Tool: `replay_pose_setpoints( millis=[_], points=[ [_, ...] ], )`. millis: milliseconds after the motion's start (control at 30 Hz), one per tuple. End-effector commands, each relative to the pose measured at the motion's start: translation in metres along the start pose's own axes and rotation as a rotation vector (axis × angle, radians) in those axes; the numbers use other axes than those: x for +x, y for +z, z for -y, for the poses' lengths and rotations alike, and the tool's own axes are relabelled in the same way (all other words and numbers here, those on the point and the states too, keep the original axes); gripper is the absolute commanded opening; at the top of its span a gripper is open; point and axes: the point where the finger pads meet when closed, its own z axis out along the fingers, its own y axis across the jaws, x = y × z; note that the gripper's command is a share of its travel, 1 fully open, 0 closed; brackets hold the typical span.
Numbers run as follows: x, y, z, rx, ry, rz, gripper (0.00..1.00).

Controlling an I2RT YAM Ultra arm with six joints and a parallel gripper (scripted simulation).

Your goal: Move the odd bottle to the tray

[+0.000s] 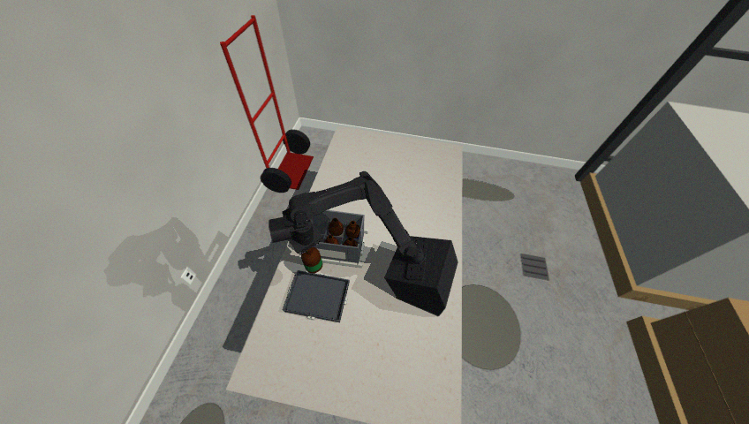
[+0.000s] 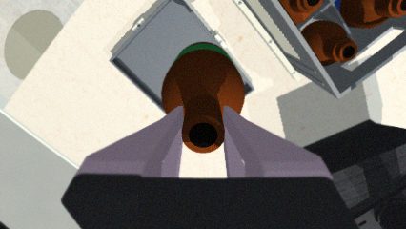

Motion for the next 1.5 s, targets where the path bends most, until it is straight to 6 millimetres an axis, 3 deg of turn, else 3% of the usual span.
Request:
replay_pose_setpoints(
  millis=[0,167,200,267,367,500,600,767,867,1467],
  points=[
    [-0.004,-0.019,-0.004,-0.031,0.03,0.037,0.0],
    [0.003,-0.013,-0.01,-0.015,0.021,0.031,0.0],
    [0.0,-0.025,-0.007,-0.045,0.038,0.042,0.0],
    [0.003,-0.026,-0.009,-0.045,0.038,0.041,0.0],
    [0.012,-0.014,-0.015,-0.015,0.021,0.031,0.0],
    [0.015,-0.022,-0.017,-0.033,0.031,0.036,0.0],
    [0.021,-0.017,-0.021,-0.019,0.023,0.032,0.0],
    [0.02,-0.028,-0.021,-0.046,0.038,0.039,0.0],
    [0.029,-0.017,-0.026,-0.015,0.021,0.031,0.0],
    [0.04,-0.024,-0.034,-0.028,0.028,0.034,0.0]
  ],
)
